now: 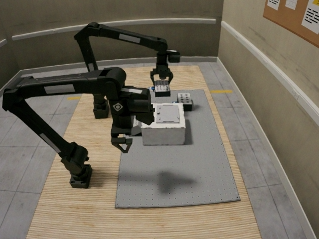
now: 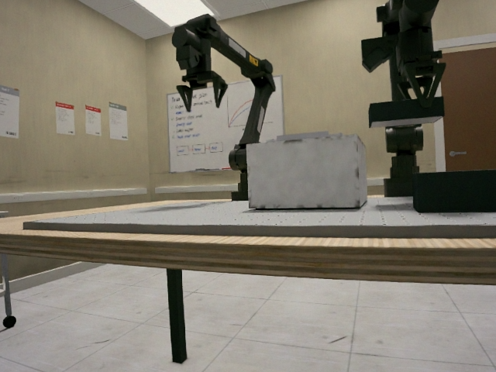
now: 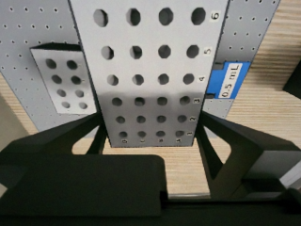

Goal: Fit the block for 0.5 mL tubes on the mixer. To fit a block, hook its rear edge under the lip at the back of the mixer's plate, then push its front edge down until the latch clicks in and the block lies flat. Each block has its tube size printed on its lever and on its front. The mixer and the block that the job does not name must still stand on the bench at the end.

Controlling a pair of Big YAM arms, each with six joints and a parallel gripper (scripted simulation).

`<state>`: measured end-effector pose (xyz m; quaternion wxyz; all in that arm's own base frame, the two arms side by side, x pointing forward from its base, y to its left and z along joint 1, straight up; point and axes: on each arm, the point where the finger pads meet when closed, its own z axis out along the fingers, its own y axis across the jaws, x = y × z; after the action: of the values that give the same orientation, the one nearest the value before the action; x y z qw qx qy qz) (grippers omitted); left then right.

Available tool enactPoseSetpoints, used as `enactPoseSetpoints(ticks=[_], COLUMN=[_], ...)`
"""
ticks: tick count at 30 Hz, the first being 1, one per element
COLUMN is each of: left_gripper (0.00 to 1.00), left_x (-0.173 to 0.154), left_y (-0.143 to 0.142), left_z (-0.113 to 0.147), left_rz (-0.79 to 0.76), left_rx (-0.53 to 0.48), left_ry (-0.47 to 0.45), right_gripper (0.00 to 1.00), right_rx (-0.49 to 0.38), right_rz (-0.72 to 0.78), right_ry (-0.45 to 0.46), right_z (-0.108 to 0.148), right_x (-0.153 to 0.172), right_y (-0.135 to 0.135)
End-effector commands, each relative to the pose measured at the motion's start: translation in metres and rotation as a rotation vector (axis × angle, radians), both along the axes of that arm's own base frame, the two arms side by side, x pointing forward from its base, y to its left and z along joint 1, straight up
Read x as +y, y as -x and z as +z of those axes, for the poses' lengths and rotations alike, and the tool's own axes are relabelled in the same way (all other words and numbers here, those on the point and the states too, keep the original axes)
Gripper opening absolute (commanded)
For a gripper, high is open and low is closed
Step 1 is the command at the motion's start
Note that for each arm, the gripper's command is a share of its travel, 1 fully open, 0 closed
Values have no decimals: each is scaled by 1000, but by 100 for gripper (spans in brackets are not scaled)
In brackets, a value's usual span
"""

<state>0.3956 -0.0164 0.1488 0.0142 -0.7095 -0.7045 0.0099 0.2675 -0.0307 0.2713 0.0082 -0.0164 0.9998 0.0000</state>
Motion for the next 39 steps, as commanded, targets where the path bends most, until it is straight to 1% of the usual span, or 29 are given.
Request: enactPoseSetpoints(ticks=[1, 8, 14, 19, 25, 34, 39], left_gripper=[0, 0, 0, 0, 0, 0, 0], left_x=[-1, -11, -2, 3, -7, -10, -6], left_y=[-44, -45, -46, -46, -45, -44, -43], left_z=[57, 47, 46, 46, 48, 56, 58], left_rz=[-7, -31, -11, 1, -21, -26, -16], left_rx=[-170, -145, -143, -143, -148, -166, -171], left_ry=[16, 11, 10, 10, 13, 15, 15], right_gripper=[100, 100, 100, 100, 100, 100, 100], right_rx=[-66, -66, -67, -67, -67, -68, -68], right_rz=[6, 6, 6, 5, 5, 5, 5], right_ry=[10, 10, 10, 10, 10, 9, 9], right_z=[24, 25, 25, 25, 25, 26, 26], right_x=[-4, -4, -4, -4, -4, -4, -4], right_y=[-9, -9, -9, -9, -9, -9, -9])
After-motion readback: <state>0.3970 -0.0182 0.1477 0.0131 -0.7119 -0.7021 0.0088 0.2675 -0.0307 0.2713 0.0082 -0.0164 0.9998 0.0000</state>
